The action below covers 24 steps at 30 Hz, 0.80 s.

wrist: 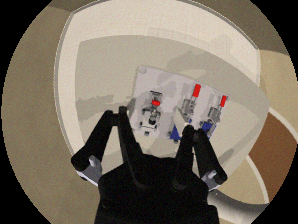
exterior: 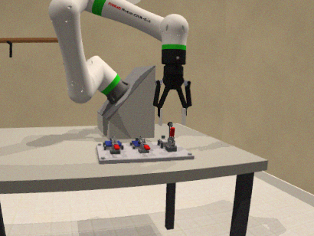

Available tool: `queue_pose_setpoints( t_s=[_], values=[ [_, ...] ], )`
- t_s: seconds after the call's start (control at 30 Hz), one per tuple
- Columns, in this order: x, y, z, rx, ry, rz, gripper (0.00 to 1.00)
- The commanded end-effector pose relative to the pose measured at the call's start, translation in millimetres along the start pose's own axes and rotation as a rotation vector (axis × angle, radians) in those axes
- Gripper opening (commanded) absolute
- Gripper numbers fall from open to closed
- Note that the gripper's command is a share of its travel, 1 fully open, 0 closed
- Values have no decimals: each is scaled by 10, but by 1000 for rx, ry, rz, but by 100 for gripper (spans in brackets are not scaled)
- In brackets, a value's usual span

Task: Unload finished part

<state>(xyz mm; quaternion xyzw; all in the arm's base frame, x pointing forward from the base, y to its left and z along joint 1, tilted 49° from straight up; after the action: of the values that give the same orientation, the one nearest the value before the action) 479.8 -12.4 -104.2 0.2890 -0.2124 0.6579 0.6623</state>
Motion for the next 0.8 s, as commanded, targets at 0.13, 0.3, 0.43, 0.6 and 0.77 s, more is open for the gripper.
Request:
queue_pose_setpoints(
  t_s=[0.13,0.3,0.43,0.6,0.77],
  values=[
    [2,42,-12,0,0,0,58],
    [2,136,-35,0,0,0,58],
    [2,242,-62,0,0,0,58],
    [2,332,-84,0,0,0,58],
    [2,487,-123,0,0,0,58]
  ],
)
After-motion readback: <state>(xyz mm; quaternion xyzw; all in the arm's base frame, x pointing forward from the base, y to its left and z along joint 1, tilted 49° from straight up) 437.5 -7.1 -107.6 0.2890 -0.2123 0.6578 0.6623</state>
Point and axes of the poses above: the point where the finger pads meet when closed, its own x axis back along the fingers, its own z axis across the jaws, y = z × x, the point moved 1 cm from there along x, back along the fingers, and after that the axes turned 14 degrees about x, right-handed, at the moved point
